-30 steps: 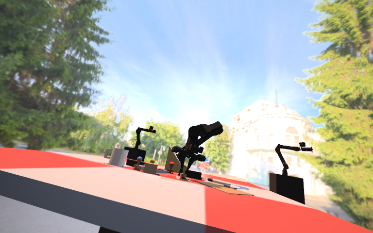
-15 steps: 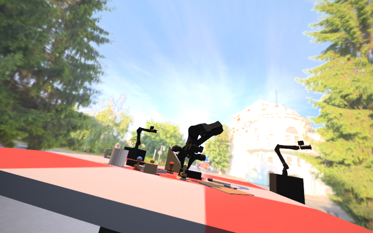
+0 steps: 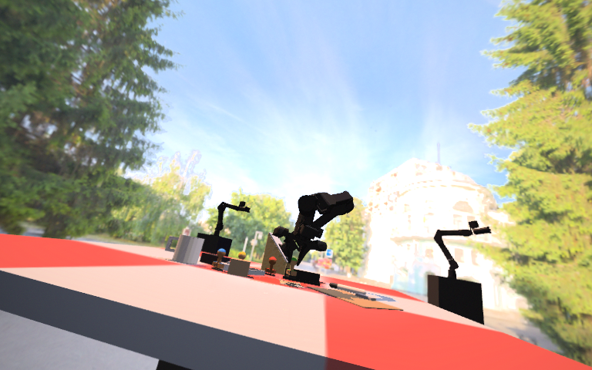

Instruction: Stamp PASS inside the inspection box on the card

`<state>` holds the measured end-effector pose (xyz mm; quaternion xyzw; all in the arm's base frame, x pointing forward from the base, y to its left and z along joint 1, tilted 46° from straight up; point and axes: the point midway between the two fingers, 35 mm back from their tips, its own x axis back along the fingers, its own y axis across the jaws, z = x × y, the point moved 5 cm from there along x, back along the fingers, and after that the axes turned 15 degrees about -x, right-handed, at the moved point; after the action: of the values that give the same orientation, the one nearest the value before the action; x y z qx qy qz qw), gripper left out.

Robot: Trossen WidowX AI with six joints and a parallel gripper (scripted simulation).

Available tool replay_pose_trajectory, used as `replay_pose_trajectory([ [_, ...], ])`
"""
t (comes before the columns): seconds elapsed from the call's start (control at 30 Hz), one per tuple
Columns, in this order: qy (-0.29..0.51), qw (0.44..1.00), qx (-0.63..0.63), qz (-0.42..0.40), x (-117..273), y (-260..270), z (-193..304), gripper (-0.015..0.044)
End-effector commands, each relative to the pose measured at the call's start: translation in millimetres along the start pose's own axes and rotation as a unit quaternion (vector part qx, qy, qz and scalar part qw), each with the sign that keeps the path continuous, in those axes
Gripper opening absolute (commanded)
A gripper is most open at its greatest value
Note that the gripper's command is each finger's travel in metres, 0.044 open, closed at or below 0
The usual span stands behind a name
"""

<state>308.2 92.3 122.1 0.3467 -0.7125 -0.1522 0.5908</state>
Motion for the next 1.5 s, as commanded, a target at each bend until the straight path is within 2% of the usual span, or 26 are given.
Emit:
replay_pose_trajectory([
  [0.0,-0.001,1.0,0.004,-0.001,6,0,-2,0.0],
  [0.97,-0.001,1.0,0.004,0.0,50,-5,-6,0.0],
  [1.47,-0.001,1.0,0.007,0.002,44,-73,-28,0.0],
])
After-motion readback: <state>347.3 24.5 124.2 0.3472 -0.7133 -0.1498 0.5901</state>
